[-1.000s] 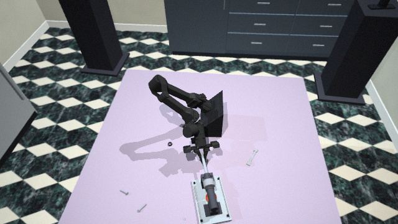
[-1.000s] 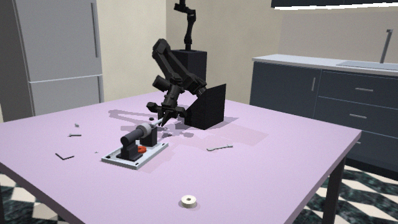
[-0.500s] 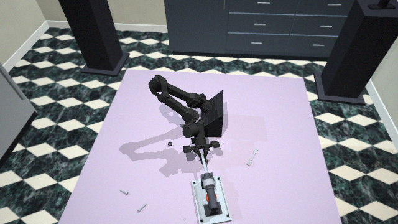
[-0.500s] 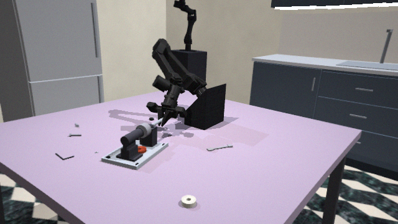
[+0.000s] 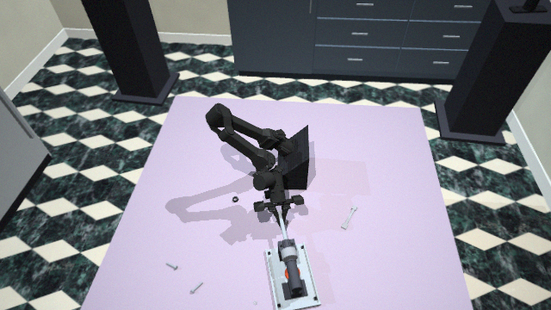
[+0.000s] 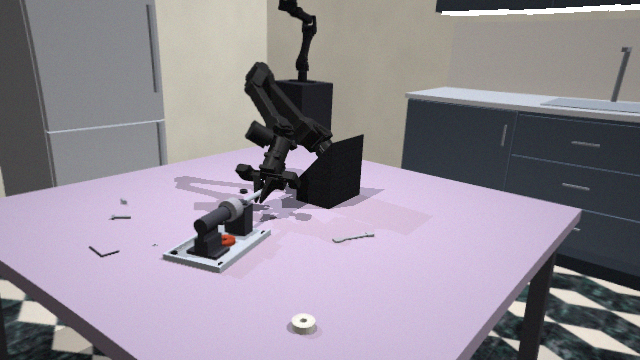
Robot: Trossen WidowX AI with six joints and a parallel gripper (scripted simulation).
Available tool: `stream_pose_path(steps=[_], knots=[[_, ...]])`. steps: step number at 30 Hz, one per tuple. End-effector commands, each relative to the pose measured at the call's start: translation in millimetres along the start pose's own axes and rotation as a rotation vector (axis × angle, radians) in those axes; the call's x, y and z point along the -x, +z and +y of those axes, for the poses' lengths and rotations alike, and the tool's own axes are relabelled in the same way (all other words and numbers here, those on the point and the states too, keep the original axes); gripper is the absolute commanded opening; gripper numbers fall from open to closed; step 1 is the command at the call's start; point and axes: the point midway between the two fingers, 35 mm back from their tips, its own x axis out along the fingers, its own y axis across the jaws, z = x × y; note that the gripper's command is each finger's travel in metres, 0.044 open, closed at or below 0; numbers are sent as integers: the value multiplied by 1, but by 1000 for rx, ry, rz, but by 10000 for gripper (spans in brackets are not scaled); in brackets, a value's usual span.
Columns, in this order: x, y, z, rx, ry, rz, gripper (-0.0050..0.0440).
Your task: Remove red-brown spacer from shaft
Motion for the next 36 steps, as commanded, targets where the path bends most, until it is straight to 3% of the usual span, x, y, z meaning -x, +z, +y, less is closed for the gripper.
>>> stream_pose_path(steps=[1,36], knots=[[2,-7,2,-5,4,23,-50],[2,-10,4,-7,8,27,-50]])
